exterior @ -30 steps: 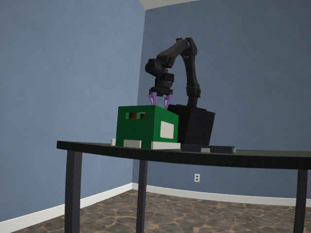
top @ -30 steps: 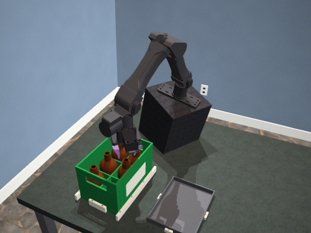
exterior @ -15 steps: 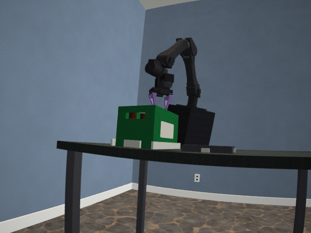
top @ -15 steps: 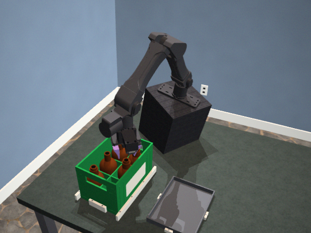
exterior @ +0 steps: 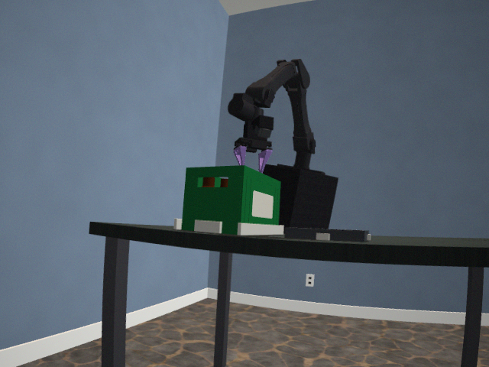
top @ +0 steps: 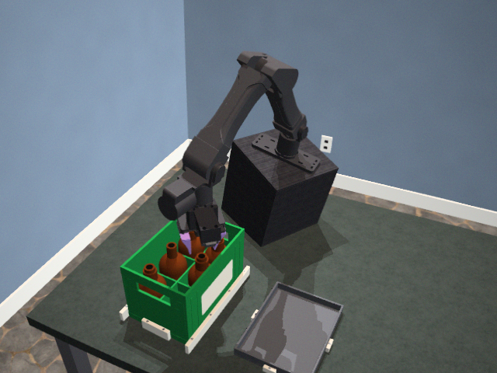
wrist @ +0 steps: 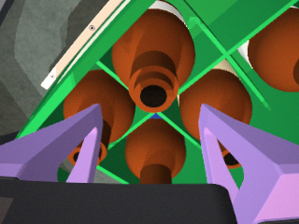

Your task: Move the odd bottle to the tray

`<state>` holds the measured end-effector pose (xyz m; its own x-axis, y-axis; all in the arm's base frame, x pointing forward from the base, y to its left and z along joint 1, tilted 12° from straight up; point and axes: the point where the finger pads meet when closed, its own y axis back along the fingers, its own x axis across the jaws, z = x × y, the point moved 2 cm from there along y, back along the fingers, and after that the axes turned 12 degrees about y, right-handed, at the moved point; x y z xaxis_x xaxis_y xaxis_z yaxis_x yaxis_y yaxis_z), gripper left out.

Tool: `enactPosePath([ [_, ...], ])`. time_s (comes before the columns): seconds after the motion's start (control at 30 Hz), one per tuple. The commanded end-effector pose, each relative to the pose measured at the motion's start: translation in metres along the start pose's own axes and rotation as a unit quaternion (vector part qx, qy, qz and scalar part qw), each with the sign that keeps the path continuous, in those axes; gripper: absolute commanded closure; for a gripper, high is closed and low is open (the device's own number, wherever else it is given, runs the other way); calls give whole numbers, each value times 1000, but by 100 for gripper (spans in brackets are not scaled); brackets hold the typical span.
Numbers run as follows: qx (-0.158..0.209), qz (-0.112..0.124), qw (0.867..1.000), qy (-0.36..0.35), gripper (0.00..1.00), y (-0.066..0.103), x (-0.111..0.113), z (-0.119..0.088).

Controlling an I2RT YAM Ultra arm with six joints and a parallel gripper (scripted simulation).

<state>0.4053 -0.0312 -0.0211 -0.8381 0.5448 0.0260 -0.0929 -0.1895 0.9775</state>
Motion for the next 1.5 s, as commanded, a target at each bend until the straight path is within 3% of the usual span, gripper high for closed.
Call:
enactPosePath([
  [0.0,-10,-20,1000,0,39,11,-13,7],
  [1.13,-10,-20,1000,0,39,11,-13,7],
  [1.33,-5,-8,1000,-2,39,4,-10,4],
  [1.47,-8,-14,1000,-1,39,11,-12,7],
])
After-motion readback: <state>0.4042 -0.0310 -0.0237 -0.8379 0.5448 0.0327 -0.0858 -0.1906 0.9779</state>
